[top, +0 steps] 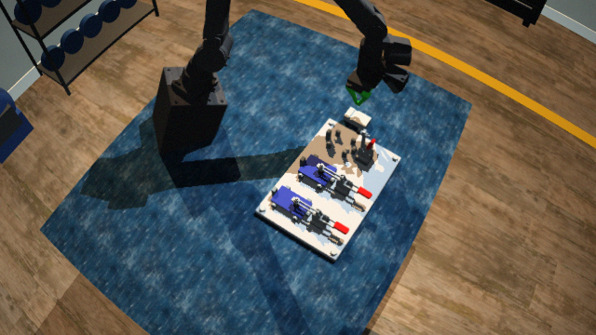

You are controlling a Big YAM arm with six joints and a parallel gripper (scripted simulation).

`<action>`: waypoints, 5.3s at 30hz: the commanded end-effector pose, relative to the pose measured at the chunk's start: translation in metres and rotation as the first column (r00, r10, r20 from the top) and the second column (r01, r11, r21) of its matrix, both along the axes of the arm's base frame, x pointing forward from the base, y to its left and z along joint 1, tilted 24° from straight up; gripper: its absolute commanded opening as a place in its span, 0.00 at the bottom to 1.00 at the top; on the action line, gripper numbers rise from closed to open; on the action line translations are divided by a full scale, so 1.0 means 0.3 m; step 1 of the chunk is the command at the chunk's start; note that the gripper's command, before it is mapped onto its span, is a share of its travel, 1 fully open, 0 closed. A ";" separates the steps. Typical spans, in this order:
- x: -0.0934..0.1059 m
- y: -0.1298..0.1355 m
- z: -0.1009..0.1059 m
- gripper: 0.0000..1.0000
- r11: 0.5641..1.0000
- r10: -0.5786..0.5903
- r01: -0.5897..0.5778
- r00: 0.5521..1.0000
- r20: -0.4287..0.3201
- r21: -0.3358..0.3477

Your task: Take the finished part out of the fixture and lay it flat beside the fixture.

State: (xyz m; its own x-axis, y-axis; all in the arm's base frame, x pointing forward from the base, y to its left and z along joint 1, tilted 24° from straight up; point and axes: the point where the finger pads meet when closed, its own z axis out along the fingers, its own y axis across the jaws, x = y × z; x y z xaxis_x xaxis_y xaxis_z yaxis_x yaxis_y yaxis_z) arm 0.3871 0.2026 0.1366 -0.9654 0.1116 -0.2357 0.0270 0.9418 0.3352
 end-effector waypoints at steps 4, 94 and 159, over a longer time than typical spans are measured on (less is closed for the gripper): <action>0.060 0.006 0.122 0.64 1.000 0.000 -0.002 0.998 0.068 0.027; 0.059 0.005 0.121 0.64 1.000 0.000 -0.002 0.998 0.068 0.026; 0.058 0.005 0.120 0.64 1.000 0.000 -0.002 0.998 0.067 0.026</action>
State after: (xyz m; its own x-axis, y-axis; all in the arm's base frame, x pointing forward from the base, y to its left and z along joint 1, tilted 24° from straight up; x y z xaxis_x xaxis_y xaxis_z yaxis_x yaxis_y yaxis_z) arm 0.3871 0.2026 0.1366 -0.9654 0.1116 -0.2357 0.0270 0.9418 0.3352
